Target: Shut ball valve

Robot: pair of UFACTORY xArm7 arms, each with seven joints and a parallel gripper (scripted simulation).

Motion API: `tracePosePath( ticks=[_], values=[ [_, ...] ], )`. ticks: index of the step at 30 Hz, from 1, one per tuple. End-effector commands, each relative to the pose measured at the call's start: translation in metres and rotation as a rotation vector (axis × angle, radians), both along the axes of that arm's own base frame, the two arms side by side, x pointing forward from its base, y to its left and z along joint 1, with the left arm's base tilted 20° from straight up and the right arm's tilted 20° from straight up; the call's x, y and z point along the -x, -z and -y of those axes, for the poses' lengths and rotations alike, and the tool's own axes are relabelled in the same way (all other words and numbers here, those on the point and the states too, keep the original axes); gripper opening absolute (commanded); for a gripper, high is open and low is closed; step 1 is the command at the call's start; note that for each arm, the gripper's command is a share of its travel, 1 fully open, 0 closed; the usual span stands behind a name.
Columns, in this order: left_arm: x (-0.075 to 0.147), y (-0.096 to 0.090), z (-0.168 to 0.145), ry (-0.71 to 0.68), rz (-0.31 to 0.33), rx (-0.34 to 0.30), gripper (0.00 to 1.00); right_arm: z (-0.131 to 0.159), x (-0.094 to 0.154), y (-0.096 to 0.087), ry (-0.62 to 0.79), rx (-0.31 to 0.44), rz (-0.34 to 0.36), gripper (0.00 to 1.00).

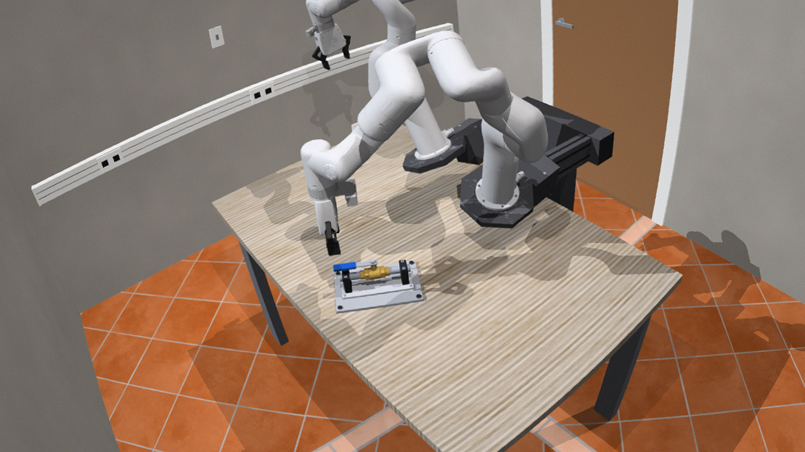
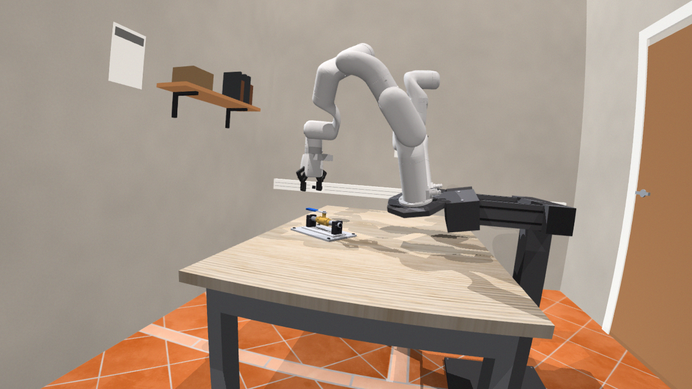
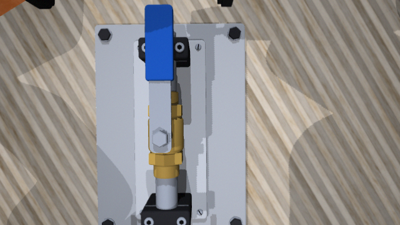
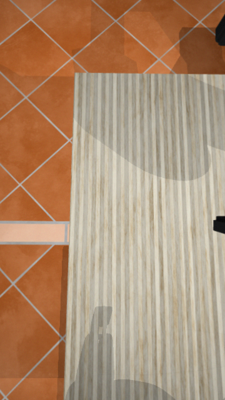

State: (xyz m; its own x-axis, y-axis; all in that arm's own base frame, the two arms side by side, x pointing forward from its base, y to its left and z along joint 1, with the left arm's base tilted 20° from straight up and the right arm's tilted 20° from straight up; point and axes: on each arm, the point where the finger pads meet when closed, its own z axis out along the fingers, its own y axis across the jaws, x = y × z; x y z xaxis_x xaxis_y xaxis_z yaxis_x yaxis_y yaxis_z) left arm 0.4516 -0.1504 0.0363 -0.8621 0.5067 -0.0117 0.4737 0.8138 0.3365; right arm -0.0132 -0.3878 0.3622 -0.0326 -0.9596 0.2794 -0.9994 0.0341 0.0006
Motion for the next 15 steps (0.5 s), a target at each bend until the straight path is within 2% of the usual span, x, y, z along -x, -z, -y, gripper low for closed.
tracePosePath(
  ticks=[1,12,13,15],
  values=[
    [-0.0016,0.0014,0.0007,0.002,0.004,0.002,1.0,0.0005,0.0002,-0.0017,0.001,0.004,0.0,1.0],
    [-0.0018,0.0023,0.0004,0.002,0.004,0.002,1.0,0.0005,0.0002,-0.0017,0.001,0.004,0.0,1.0],
    [-0.0018,0.0023,0.0004,0.002,0.004,0.002,0.0,0.0005,0.0002,-0.0017,0.001,0.004,0.0,1.0],
    [-0.0018,0.0023,0.0004,0.002,0.004,0.002,0.0,0.0005,0.0002,-0.0017,0.001,0.004,0.0,1.0]
  ],
)
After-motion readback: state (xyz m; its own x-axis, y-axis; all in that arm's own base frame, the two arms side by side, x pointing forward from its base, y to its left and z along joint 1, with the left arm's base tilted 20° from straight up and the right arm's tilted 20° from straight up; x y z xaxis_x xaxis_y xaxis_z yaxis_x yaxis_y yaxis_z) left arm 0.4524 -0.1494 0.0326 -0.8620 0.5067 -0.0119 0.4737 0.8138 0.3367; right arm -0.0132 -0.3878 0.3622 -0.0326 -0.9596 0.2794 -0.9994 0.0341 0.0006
